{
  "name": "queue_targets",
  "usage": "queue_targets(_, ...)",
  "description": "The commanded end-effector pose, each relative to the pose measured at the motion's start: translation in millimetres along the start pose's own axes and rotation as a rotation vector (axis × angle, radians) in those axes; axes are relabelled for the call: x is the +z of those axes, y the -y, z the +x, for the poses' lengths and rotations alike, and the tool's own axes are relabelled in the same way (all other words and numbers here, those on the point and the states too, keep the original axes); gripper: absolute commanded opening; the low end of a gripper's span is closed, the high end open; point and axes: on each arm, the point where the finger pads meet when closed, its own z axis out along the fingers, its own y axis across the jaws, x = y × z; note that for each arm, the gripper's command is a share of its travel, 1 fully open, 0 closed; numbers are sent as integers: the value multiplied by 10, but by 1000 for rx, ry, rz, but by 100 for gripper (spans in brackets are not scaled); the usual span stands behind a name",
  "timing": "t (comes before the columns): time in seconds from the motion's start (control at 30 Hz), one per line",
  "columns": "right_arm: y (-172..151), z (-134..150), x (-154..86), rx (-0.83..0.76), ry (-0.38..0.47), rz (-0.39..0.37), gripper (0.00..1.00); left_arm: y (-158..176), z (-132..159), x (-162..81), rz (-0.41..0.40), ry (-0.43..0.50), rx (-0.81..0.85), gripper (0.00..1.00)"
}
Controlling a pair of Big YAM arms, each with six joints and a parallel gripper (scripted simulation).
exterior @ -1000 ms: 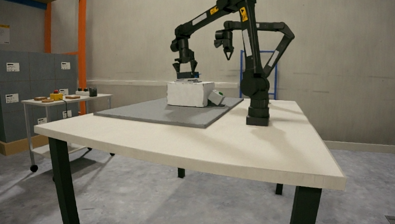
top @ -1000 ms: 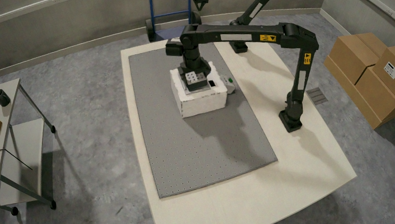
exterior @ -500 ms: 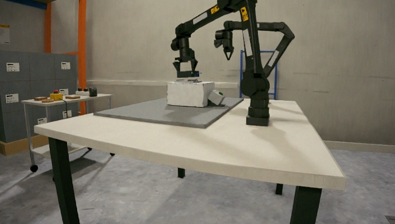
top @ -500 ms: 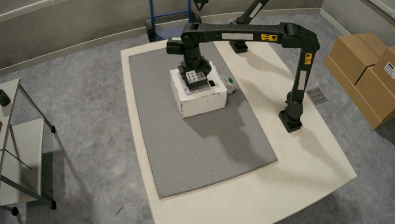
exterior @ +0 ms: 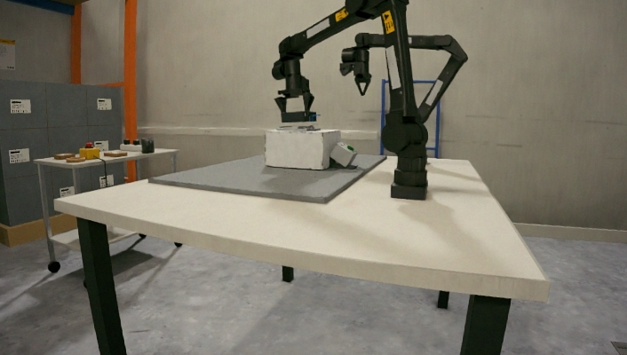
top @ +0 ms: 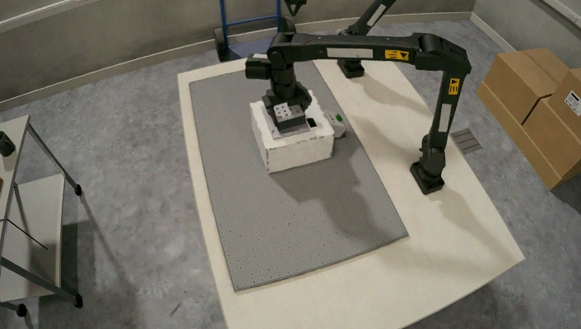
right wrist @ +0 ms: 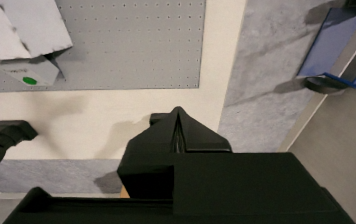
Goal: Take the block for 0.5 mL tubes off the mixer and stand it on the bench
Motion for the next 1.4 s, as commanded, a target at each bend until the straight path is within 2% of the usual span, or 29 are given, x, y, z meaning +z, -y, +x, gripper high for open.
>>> queue_targets(0.0,9,-94,-190,8,58,9,0,-83,-99,-695,-120,73,-2,0)
queue_targets(0.47,8,-93,-193,7,57,9,0,-111,-64,-747,-141,82,-11,0)
queue_targets(0.87,8,-92,-196,7,56,9,0,-211,-120,-525,-127,72,-11,0)
queue_targets(1.37,6,-91,-200,6,55,9,0,-22,-101,-423,-107,55,4,0)
